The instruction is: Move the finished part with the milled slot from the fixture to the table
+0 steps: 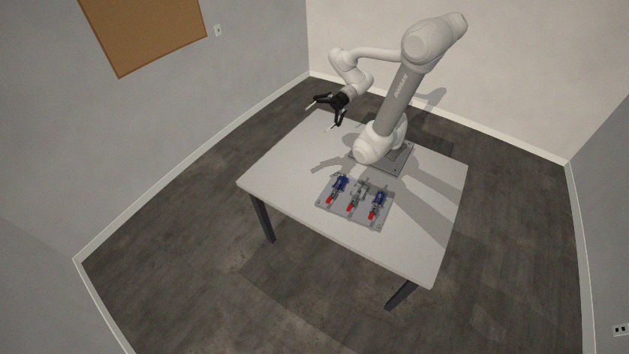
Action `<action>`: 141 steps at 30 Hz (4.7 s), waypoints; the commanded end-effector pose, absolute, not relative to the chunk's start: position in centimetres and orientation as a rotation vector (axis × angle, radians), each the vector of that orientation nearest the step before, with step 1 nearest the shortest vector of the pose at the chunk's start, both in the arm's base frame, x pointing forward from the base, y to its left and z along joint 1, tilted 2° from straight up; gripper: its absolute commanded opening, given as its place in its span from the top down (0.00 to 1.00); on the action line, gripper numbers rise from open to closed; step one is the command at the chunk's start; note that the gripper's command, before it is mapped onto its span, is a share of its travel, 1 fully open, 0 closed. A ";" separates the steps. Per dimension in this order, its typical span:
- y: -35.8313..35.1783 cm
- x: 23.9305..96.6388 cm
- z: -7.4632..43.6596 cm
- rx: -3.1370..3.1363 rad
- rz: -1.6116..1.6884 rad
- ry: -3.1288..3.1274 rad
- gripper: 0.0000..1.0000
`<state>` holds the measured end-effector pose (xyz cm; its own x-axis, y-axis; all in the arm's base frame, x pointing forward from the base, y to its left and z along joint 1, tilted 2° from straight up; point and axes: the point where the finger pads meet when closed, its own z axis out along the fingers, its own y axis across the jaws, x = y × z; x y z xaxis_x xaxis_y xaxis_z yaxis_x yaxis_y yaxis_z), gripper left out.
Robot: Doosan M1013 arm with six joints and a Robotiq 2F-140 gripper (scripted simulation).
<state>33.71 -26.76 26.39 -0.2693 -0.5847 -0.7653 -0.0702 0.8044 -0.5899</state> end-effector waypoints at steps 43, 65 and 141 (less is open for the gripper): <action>-15.9 38.6 22.6 -1.514 -0.591 1.415 0.00; -6.8 39.4 19.2 -2.205 -0.597 0.557 0.00; 5.9 37.7 13.4 -1.721 -0.404 -2.088 0.00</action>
